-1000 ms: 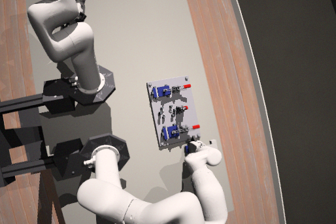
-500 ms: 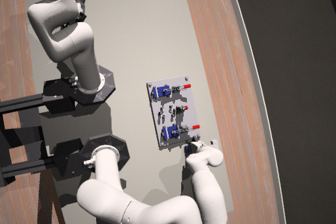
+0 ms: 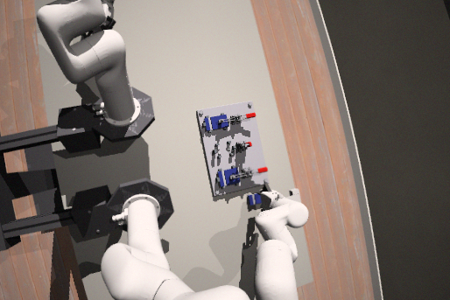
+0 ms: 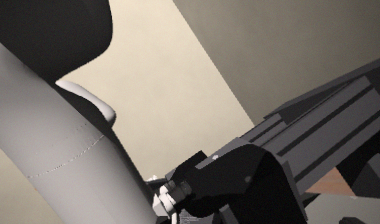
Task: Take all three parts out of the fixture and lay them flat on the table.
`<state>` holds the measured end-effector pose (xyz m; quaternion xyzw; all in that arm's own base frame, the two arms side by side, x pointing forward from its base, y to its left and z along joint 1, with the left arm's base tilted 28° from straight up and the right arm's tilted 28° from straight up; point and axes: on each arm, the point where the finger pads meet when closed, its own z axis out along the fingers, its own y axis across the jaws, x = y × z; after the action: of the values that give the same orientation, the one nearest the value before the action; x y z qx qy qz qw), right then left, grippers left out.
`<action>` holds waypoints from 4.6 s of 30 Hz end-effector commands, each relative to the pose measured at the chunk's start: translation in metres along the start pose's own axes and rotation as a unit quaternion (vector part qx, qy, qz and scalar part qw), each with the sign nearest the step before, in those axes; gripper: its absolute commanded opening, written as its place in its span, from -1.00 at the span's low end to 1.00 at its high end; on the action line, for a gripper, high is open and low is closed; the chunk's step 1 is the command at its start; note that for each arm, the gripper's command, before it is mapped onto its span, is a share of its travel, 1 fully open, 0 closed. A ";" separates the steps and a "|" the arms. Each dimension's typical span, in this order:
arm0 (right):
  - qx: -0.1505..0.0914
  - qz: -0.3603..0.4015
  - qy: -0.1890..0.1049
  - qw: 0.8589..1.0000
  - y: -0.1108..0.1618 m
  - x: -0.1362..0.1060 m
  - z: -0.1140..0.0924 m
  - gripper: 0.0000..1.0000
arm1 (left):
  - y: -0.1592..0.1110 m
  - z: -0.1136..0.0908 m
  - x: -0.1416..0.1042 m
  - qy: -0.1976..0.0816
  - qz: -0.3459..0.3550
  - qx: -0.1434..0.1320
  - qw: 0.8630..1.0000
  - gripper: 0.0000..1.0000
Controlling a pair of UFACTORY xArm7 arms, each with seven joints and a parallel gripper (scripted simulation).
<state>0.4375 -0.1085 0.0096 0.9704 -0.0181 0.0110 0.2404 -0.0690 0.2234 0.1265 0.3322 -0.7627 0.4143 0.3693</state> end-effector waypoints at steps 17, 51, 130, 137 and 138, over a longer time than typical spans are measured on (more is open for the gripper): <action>0.000 0.000 0.001 1.000 0.000 0.001 -0.008 0.38 | 0.000 -0.001 0.000 -0.001 -0.001 -0.001 1.000 1.00; 0.000 0.000 0.001 1.000 0.000 0.000 -0.080 -0.03 | 0.000 -0.001 0.000 -0.001 -0.001 -0.001 1.000 1.00; 0.000 0.000 0.001 1.000 -0.335 0.027 0.003 -0.03 | 0.000 -0.001 0.000 -0.001 -0.001 -0.001 1.000 1.00; 0.000 0.000 0.001 1.000 -0.335 0.027 0.006 -0.03 | 0.000 -0.001 0.000 -0.001 -0.001 -0.001 1.000 1.00; 0.000 0.000 0.001 1.000 -0.335 0.027 0.006 -0.03 | 0.000 -0.001 0.000 -0.001 -0.001 -0.001 1.000 1.00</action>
<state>0.4769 0.1817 -0.1518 0.9699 -0.0183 0.0103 0.2426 -0.0690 0.2234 0.1265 0.3322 -0.7627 0.4143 0.3693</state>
